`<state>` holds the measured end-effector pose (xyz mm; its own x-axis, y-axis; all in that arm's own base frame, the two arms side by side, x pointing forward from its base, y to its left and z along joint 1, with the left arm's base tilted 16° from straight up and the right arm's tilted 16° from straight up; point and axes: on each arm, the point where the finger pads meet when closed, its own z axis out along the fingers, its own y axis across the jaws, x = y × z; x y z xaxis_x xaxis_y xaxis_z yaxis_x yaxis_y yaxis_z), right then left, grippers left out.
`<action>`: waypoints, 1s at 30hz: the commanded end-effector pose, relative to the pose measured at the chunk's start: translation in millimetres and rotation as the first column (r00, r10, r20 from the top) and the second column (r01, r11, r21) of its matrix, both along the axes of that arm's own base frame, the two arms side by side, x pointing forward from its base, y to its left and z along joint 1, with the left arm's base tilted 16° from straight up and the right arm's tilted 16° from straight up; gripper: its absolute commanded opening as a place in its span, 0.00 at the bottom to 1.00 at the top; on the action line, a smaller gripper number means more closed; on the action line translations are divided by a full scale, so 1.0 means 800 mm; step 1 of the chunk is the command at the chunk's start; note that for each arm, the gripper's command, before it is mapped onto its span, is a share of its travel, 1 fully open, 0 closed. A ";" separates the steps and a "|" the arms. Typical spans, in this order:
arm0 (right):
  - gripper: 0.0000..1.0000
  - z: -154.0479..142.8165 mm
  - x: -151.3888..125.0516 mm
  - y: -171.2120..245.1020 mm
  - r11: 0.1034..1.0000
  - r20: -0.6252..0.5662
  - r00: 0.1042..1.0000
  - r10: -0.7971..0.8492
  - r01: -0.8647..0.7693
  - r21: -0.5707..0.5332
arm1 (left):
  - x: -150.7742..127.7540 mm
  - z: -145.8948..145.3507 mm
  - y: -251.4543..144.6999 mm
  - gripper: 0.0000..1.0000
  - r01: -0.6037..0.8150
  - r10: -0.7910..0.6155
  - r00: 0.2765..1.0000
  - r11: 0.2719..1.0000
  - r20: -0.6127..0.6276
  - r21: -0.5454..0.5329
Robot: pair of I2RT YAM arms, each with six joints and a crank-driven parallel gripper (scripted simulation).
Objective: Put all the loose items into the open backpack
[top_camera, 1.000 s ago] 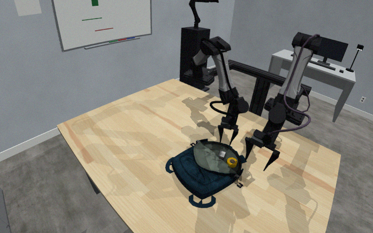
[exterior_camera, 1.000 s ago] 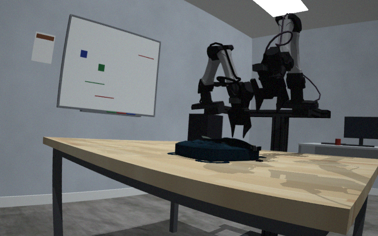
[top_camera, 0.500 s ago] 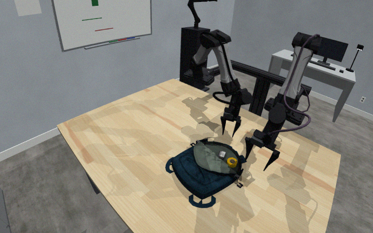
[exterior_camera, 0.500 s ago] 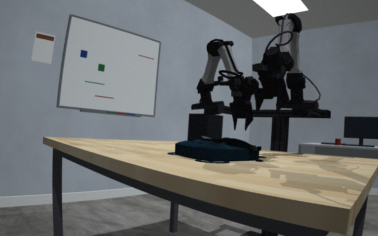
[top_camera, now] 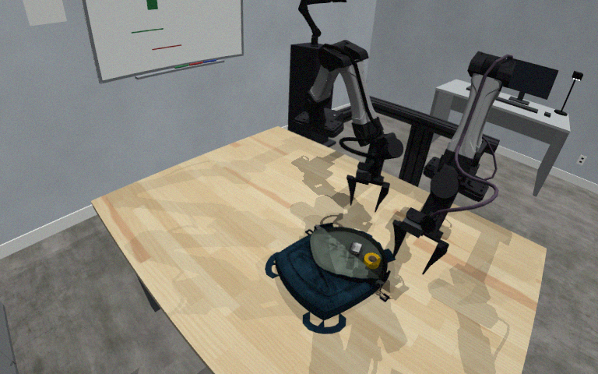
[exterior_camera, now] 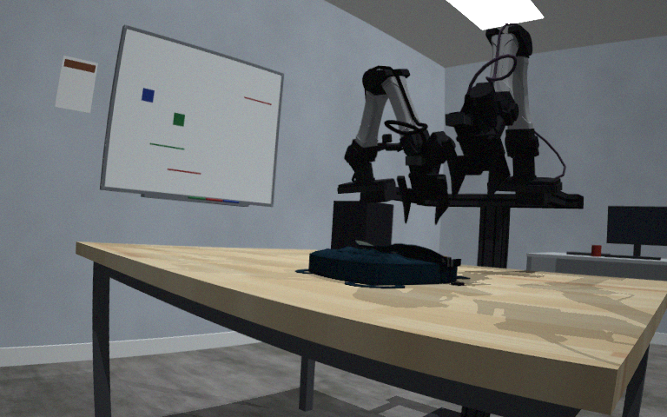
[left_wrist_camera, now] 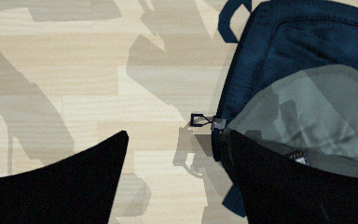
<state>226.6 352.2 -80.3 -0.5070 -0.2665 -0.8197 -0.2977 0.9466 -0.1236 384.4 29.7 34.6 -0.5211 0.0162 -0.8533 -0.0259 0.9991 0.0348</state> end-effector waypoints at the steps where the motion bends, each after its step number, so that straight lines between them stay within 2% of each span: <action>1: 0.90 0.016 -0.001 -0.014 0.999 0.012 1.000 0.001 -0.001 0.044 | 0.005 0.010 -0.002 0.90 0.006 -0.006 1.000 1.000 0.026 0.003; 25: 0.90 0.004 -0.044 -0.191 0.999 0.012 1.000 0.016 -0.016 0.032 | 0.007 0.011 -0.003 0.90 0.006 -0.006 1.000 1.000 0.026 0.002; 30: 0.90 0.023 -0.017 -0.219 0.999 0.026 1.000 -0.018 0.016 0.047 | 0.007 0.011 -0.003 0.90 0.006 -0.006 1.000 1.000 0.026 0.002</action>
